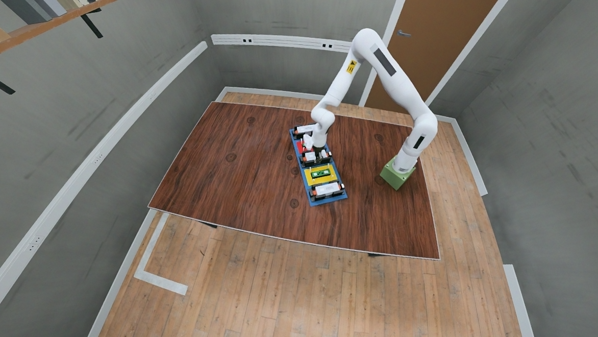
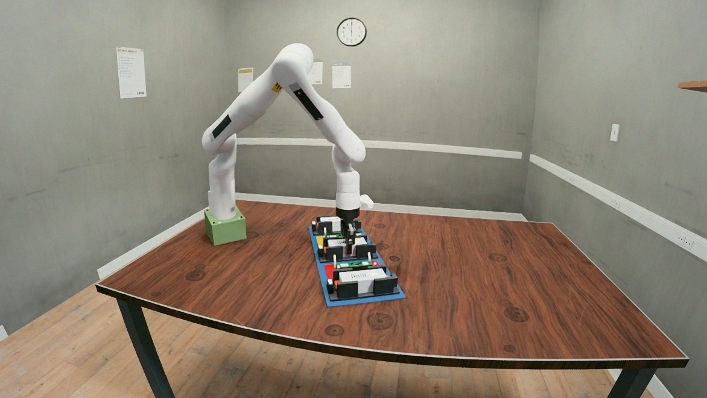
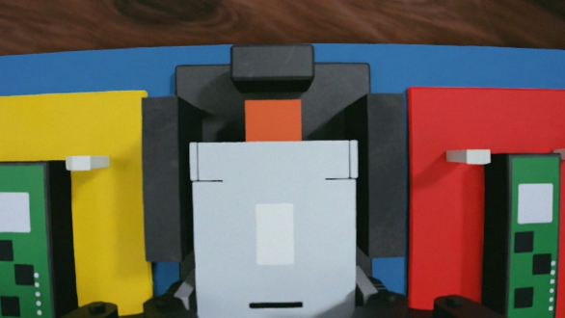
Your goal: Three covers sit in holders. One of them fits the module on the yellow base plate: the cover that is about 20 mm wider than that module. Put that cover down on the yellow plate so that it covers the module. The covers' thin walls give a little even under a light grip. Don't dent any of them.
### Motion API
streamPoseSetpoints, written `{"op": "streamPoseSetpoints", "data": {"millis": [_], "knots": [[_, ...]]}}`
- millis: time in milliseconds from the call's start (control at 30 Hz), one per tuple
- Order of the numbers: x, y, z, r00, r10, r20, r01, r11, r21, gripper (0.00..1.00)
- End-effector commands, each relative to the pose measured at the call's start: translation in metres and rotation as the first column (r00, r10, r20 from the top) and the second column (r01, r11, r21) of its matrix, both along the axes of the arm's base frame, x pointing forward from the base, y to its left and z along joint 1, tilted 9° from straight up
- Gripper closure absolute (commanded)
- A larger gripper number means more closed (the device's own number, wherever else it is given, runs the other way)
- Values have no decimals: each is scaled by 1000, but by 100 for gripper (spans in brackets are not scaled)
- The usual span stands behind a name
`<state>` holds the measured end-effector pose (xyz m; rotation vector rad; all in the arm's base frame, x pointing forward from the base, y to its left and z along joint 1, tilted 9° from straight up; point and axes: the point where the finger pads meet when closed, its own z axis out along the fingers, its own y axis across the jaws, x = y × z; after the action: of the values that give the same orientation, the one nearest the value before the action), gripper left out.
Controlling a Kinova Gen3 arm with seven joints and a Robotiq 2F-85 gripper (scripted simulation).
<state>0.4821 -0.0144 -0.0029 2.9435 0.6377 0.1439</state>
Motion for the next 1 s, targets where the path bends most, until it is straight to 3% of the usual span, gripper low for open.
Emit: {"op": "streamPoseSetpoints", "data": {"millis": [0,333,367,967], "knots": [[1,0,1,1000,0,2,0,1000,0,100],[1,0,1,1000,0,2,0,1000,0,100],[1,0,1,1000,0,2,0,1000,0,0],[1,0,1,1000,0,2,0,1000,0,0]]}}
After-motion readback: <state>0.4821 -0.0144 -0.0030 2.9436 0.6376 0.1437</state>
